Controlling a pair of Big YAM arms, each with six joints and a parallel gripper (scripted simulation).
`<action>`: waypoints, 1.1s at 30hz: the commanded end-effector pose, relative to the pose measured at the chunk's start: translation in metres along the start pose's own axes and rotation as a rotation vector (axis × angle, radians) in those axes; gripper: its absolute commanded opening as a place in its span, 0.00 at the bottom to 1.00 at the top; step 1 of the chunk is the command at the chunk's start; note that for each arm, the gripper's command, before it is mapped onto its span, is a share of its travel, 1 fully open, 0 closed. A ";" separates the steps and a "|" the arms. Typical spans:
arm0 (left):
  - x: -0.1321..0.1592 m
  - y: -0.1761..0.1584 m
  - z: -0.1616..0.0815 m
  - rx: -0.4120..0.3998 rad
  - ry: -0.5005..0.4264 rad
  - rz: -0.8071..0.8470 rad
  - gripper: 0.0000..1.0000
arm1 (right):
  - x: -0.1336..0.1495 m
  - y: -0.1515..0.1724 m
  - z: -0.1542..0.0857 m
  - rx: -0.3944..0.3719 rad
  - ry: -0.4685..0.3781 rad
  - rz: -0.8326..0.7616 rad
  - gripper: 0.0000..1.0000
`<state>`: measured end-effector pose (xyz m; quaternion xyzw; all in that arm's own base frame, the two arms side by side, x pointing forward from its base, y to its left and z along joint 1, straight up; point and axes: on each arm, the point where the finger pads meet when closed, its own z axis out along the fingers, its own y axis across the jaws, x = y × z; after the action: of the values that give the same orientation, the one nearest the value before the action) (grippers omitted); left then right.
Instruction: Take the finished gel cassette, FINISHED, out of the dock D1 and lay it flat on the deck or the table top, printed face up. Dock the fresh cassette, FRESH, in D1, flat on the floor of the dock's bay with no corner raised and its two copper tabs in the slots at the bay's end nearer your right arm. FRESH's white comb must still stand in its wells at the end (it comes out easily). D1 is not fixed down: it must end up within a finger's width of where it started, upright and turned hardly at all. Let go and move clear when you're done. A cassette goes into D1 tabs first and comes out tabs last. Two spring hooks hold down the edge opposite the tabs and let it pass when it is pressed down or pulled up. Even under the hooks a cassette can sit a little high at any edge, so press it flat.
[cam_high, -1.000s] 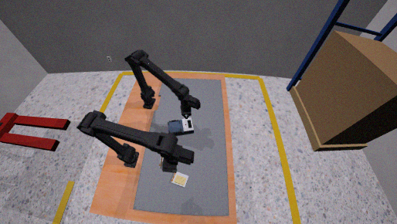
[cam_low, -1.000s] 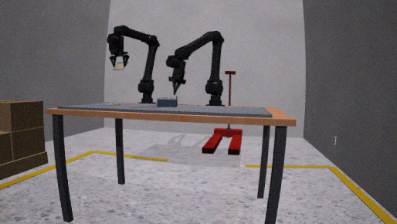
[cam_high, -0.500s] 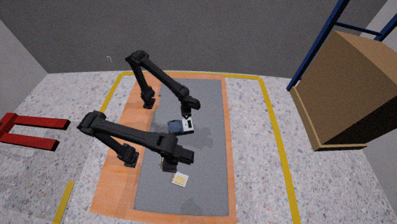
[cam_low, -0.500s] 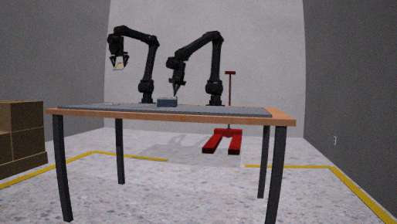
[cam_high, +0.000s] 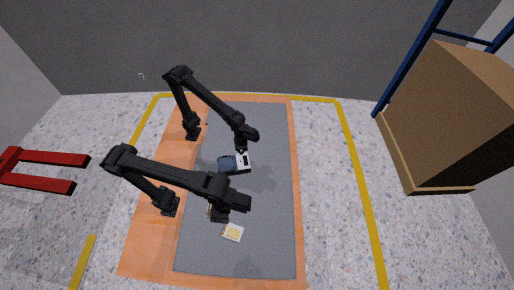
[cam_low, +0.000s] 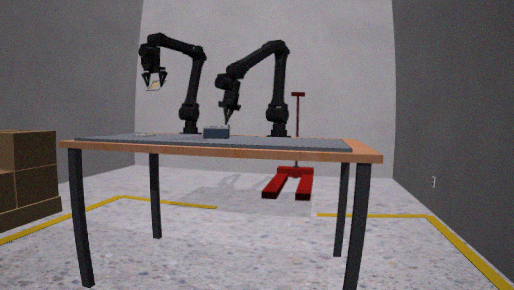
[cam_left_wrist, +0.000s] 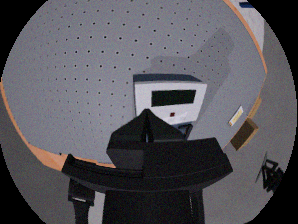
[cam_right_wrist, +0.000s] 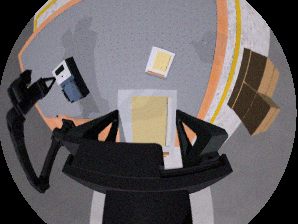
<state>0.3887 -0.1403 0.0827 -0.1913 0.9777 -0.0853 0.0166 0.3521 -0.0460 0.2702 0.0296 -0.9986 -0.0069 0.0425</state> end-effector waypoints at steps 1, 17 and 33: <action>-0.003 -0.008 0.001 0.008 -0.013 0.001 0.00 | -0.006 -0.004 -0.022 0.006 -0.048 -0.009 0.00; -0.003 -0.008 0.001 0.008 -0.013 0.001 0.00 | -0.006 -0.004 -0.022 0.006 -0.048 -0.009 0.00; -0.003 -0.007 0.006 0.008 -0.013 0.001 0.00 | -0.006 -0.004 -0.022 0.006 -0.048 -0.009 0.00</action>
<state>0.3904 -0.1408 0.0824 -0.1909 0.9775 -0.0873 0.0204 0.3521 -0.0460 0.2702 0.0296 -0.9986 -0.0069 0.0425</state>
